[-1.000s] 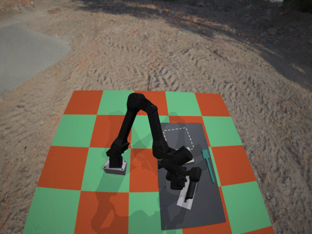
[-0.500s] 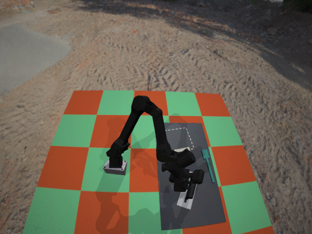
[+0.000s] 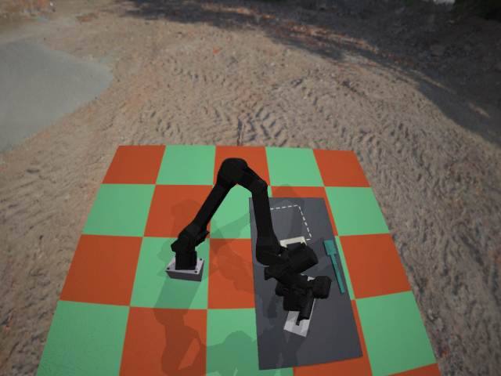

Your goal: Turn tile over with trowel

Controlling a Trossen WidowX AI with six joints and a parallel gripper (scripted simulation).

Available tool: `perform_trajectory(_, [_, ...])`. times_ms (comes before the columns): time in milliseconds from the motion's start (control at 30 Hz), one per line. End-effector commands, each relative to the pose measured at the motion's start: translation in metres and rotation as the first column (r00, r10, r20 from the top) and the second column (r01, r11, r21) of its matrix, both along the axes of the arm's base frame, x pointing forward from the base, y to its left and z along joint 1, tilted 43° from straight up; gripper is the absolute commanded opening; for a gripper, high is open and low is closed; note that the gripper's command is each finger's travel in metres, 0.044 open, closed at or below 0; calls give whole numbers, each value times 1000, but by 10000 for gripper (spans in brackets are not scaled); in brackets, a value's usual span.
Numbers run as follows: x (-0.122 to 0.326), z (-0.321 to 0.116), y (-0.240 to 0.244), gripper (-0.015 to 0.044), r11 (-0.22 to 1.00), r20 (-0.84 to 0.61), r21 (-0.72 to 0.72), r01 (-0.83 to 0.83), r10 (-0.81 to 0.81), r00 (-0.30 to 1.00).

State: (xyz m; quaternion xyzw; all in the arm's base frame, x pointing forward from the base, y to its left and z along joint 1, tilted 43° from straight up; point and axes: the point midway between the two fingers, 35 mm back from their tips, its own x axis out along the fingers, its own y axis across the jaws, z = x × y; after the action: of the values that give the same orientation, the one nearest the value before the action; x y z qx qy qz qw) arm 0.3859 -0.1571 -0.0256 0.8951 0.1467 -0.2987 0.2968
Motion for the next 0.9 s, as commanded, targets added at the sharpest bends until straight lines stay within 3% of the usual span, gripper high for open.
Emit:
perform_trajectory(0, [2,-1,-1,195,1000,0,-1,6,-6,1000])
perform_trajectory(67, [2,-1,-1,142,1000,0,-1,6,-6,1000])
perform_trajectory(867, [1,5,-6,0,1000,0,-2,5,-5,1000])
